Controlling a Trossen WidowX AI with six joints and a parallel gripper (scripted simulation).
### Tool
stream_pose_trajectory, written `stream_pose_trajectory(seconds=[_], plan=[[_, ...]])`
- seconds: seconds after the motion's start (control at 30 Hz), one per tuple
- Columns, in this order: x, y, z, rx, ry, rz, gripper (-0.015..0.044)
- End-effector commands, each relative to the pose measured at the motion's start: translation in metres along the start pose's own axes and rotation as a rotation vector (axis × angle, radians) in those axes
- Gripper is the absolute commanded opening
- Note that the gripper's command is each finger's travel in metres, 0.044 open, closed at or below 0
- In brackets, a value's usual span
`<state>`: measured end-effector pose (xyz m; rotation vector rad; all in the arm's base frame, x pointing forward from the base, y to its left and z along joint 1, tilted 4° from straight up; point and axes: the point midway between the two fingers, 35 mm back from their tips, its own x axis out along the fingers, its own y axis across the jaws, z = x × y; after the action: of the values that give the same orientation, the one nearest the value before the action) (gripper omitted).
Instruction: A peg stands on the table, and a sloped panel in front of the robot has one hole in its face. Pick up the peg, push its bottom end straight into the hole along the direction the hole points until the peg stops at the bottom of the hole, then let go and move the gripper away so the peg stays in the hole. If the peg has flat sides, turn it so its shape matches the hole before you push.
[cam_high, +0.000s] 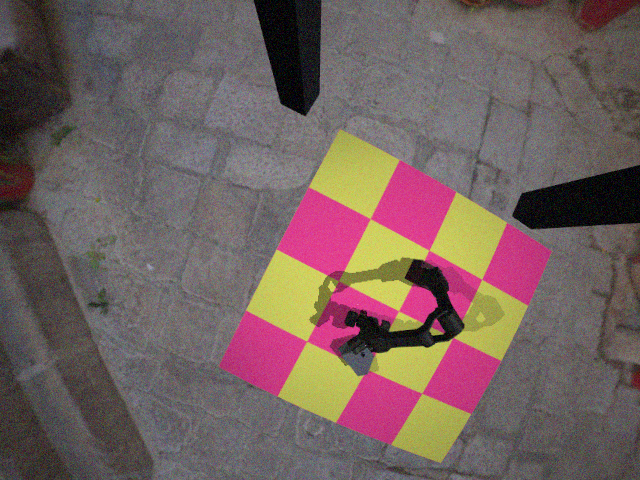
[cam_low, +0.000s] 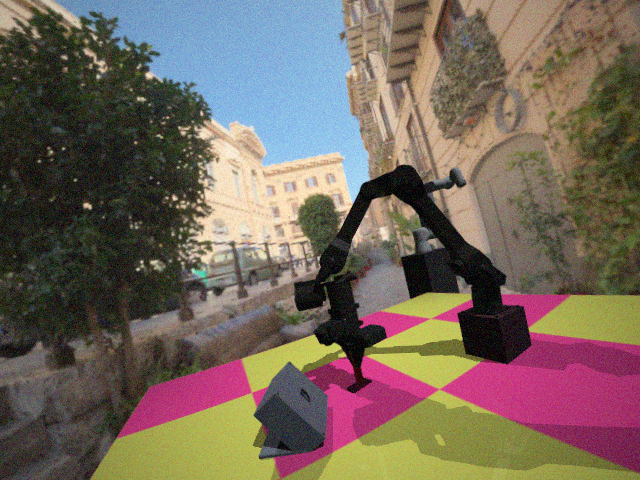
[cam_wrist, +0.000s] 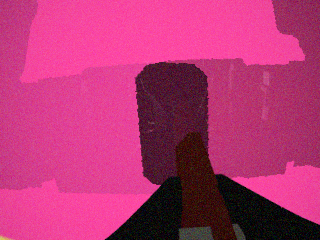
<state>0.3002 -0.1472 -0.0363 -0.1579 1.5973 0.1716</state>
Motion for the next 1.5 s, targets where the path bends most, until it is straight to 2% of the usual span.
stream_pose_trajectory(seconds=[0.0, 0.13, 0.3, 0.77, 1.47], plan=[[-0.001, 0.000, 0.000, 0.000, -0.001, -0.001, 0.0026], [-0.001, 0.000, 0.000, 0.000, -0.001, -0.001, 0.0000], [-0.007, -0.001, 0.001, 0.000, -0.001, -0.001, 0.0000], [-0.078, 0.002, -0.003, -0.005, -0.002, 0.002, 0.0000], [-0.074, 0.009, 0.006, -0.227, -0.031, -0.074, 0.0000]])
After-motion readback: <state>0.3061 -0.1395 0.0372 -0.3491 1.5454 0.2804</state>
